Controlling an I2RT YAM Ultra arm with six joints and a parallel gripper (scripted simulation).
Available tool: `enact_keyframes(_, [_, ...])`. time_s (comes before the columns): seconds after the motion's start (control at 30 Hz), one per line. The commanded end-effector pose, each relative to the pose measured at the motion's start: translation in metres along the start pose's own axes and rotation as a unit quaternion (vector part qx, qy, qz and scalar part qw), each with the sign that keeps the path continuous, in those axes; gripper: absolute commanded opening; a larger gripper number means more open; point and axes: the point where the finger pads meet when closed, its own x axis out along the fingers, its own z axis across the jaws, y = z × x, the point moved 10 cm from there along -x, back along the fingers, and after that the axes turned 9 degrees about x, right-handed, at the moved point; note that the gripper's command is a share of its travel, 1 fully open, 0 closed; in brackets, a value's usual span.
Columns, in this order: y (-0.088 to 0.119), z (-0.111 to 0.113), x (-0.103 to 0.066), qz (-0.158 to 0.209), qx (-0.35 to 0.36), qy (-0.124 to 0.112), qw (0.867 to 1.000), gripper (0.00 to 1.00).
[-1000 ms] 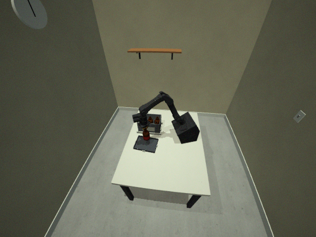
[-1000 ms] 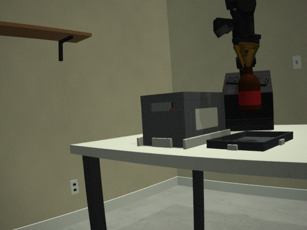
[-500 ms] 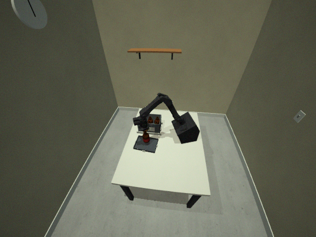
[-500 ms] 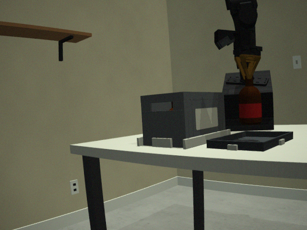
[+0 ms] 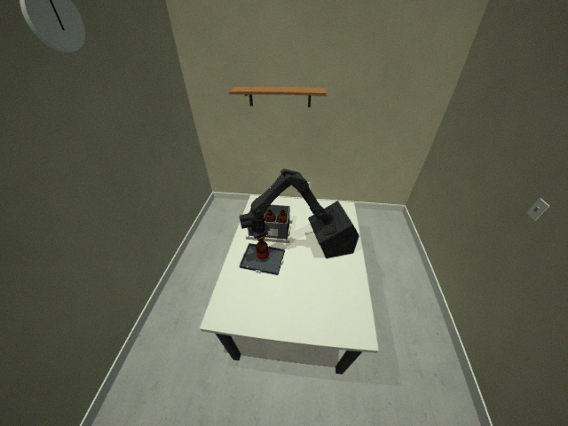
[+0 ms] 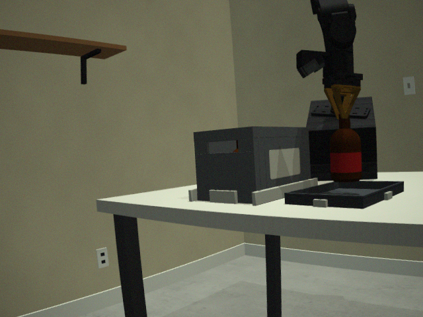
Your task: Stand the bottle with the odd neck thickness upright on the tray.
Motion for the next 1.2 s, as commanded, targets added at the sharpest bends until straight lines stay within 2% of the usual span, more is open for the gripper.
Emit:
enact_keyframes(0.0, [-0.0040,0.0029,-0.0012,-0.010,0.002,-0.015,1.000,0.00])
enact_keyframes(0.1, [-0.0043,0.0030,0.0005,-0.011,0.003,-0.015,1.000,0.00])
enact_keyframes(0.23, [-0.0055,0.0071,-0.0065,-0.013,0.004,-0.029,0.999,0.00])
enact_keyframes(1.17, [-0.0050,0.0057,-0.0054,-0.012,0.003,-0.024,1.000,0.00])
